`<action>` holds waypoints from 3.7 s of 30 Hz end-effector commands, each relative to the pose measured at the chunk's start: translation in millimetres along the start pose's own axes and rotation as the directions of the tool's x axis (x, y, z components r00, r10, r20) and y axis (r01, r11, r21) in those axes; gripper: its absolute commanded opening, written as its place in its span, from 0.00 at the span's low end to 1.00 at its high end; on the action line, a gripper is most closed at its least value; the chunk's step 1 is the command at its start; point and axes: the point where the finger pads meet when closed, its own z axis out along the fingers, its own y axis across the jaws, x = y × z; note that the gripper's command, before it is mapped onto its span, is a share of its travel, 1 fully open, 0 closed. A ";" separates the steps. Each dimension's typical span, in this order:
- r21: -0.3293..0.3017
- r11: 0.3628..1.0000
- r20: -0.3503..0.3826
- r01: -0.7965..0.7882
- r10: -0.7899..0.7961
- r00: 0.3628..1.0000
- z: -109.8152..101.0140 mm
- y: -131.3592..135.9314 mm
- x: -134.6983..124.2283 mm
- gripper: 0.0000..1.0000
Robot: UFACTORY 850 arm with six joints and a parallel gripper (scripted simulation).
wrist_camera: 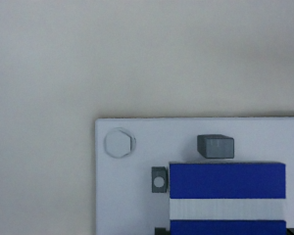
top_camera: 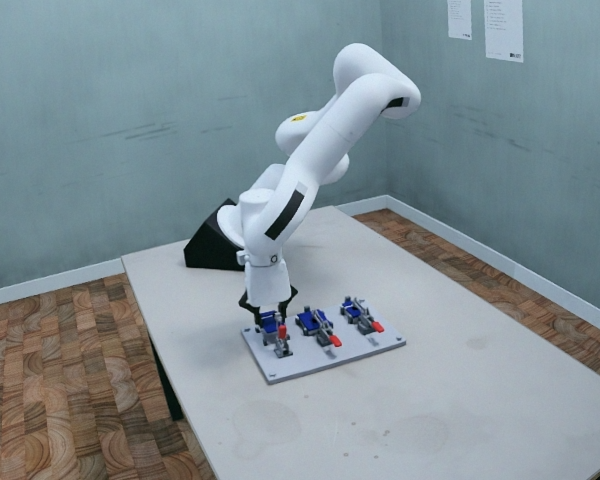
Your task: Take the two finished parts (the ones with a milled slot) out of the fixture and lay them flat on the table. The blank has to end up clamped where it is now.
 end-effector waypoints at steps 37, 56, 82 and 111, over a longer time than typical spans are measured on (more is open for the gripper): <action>0.001 1.000 0.001 0.000 0.000 1.000 -26.6 -0.3 3.4 0.00; 0.001 1.000 0.001 0.000 0.000 1.000 -43.6 -0.2 7.4 0.00; 0.001 1.000 0.001 0.001 -0.001 1.000 -43.6 -0.3 7.4 0.00; 0.001 1.000 0.001 0.001 -0.001 1.000 -43.6 -23.3 7.3 0.00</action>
